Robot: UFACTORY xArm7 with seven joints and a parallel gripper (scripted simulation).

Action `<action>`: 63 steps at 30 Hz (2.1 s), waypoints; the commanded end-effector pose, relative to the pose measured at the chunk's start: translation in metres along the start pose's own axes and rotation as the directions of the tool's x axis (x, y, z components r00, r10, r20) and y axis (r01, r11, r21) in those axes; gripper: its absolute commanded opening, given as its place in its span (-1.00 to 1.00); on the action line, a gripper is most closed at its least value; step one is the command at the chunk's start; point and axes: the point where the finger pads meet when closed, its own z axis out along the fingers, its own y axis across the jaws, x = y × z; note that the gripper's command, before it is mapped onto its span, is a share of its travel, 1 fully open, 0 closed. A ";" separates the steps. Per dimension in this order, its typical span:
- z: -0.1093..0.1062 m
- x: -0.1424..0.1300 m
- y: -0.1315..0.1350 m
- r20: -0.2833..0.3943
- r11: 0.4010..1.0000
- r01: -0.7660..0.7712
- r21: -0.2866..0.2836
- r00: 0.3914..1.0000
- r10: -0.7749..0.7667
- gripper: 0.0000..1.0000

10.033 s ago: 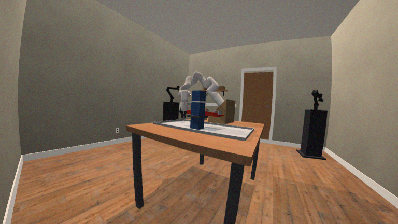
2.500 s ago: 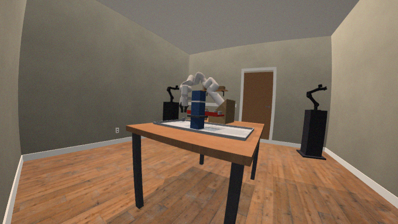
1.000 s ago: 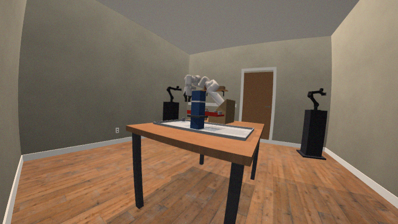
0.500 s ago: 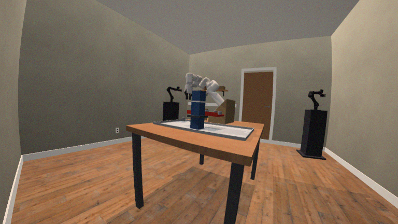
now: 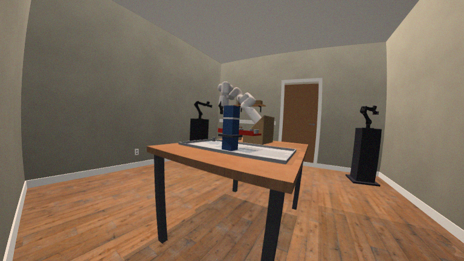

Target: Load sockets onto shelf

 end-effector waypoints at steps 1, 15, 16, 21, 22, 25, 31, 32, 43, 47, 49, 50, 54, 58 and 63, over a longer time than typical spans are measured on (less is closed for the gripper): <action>-0.005 0.051 0.029 0.018 1.000 -0.012 -0.004 1.000 0.012 -0.05; -0.005 0.211 0.028 0.002 1.000 -0.006 -0.010 1.000 0.006 -0.05; -0.005 0.211 0.028 0.002 1.000 -0.006 -0.010 1.000 0.006 -0.05; -0.001 0.263 0.011 -0.009 1.000 -0.004 0.002 1.000 0.004 -0.05; -0.001 0.263 0.011 -0.009 1.000 -0.004 0.002 1.000 0.004 -0.05; 0.003 0.298 -0.006 -0.017 1.000 -0.004 0.015 1.000 0.004 -0.05; 0.006 0.321 -0.020 -0.022 1.000 -0.004 0.027 1.000 0.004 -0.05; 0.006 0.323 -0.021 -0.022 1.000 -0.004 0.028 1.000 0.004 -0.05; 0.010 0.325 -0.013 -0.025 1.000 -0.004 0.029 1.000 0.004 -0.05; 0.029 0.328 0.021 -0.031 0.999 -0.004 0.032 1.000 0.005 -0.05; 0.043 0.328 0.043 -0.031 0.999 -0.004 0.032 0.999 0.005 -0.05; 0.058 0.327 0.062 -0.029 1.000 -0.004 0.030 1.000 0.005 -0.05; 0.069 0.326 0.076 -0.025 1.000 -0.003 0.029 1.000 0.004 -0.05; 0.076 0.325 0.083 -0.023 1.000 -0.003 0.027 1.000 0.003 -0.05; 0.076 0.325 0.083 -0.023 1.000 -0.003 0.027 1.000 0.003 -0.05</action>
